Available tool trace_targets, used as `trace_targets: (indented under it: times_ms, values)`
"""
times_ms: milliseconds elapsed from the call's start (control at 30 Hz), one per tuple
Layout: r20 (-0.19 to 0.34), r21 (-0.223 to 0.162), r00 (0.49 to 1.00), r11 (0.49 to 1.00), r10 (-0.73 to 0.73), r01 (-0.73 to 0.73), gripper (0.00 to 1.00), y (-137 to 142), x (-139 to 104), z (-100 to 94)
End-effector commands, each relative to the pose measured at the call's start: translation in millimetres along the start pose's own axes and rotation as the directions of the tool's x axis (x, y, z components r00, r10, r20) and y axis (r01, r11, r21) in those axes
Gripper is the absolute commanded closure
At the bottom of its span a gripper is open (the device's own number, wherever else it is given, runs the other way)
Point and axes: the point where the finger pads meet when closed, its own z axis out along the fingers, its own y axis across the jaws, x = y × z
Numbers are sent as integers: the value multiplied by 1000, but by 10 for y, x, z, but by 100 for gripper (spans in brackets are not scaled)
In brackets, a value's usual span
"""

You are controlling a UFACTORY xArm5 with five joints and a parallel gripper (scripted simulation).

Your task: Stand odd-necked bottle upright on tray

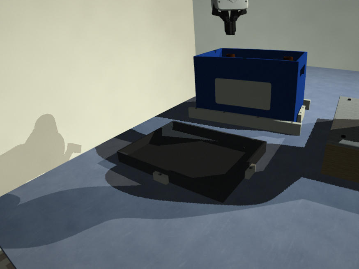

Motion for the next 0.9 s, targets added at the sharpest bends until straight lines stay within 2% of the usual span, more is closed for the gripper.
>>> trace_targets:
  times_ms: [0, 600, 867]
  values:
    - [-4, 2, 1000, 1000, 0, 0, 100, -5, 10, -18]
    - [-4, 2, 1000, 1000, 0, 0, 100, -13, 3, -18]
    - [-4, 2, 1000, 1000, 0, 0, 100, -630, -598, -19]
